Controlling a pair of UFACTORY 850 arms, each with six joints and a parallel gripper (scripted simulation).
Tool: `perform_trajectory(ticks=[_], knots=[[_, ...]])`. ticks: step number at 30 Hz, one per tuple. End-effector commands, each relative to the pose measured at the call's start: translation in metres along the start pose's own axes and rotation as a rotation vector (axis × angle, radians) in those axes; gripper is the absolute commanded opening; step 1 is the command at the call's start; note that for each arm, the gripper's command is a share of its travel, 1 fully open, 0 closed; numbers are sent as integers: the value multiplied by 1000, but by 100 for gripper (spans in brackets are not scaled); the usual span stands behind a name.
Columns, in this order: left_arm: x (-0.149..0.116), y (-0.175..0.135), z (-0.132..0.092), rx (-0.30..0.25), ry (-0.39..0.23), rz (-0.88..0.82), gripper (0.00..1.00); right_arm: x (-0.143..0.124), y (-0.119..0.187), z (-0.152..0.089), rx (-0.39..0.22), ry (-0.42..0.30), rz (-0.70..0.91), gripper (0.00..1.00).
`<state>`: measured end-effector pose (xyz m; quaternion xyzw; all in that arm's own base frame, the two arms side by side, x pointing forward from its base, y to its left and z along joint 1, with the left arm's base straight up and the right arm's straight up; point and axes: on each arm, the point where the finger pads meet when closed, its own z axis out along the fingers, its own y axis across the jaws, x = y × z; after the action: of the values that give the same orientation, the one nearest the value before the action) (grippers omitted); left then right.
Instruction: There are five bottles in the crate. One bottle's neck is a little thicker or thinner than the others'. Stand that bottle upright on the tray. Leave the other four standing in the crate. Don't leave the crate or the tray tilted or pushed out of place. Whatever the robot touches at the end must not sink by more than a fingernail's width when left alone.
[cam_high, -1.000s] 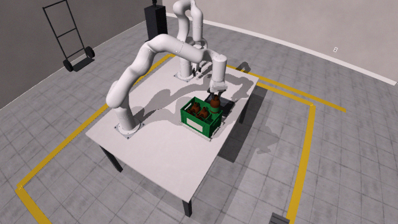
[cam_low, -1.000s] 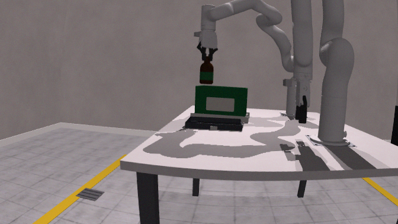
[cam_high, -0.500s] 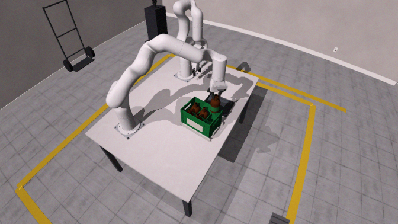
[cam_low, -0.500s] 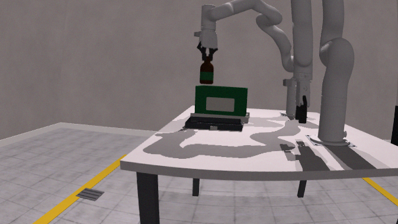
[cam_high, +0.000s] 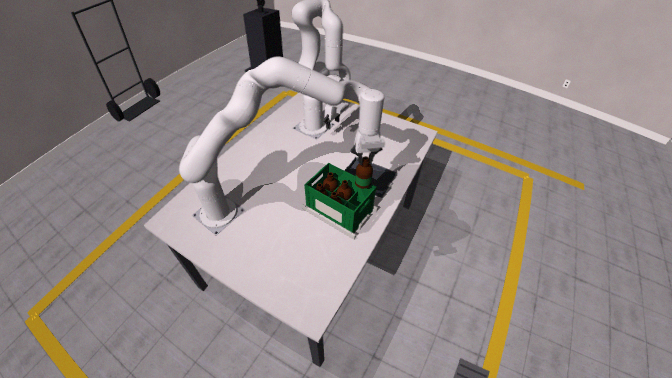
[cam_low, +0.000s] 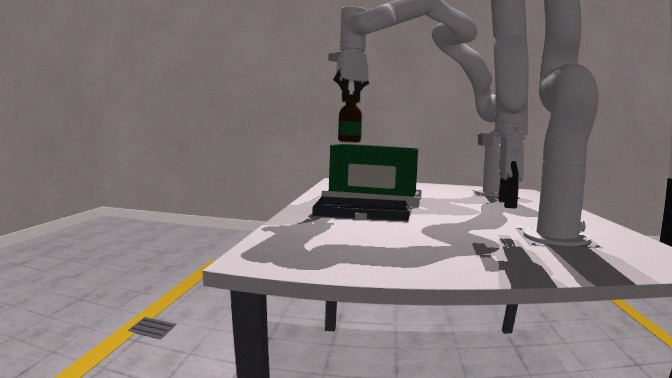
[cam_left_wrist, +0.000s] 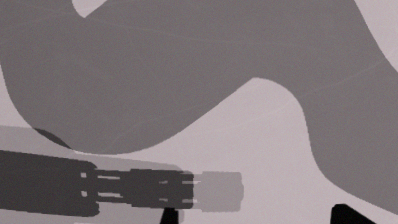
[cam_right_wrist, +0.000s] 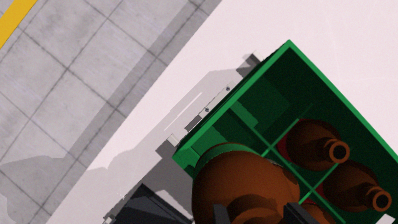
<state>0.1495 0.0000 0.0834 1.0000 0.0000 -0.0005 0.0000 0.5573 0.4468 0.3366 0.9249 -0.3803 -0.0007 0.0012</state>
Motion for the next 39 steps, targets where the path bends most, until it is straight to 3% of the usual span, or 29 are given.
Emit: perform_trajectory(ticks=[1,39], knots=[[1,0,0,0,1,0,100,-6,-3,-2,3,0,0,0],[1,0,0,0,1,0,100,-89,-39,-2,3,0,0,0]])
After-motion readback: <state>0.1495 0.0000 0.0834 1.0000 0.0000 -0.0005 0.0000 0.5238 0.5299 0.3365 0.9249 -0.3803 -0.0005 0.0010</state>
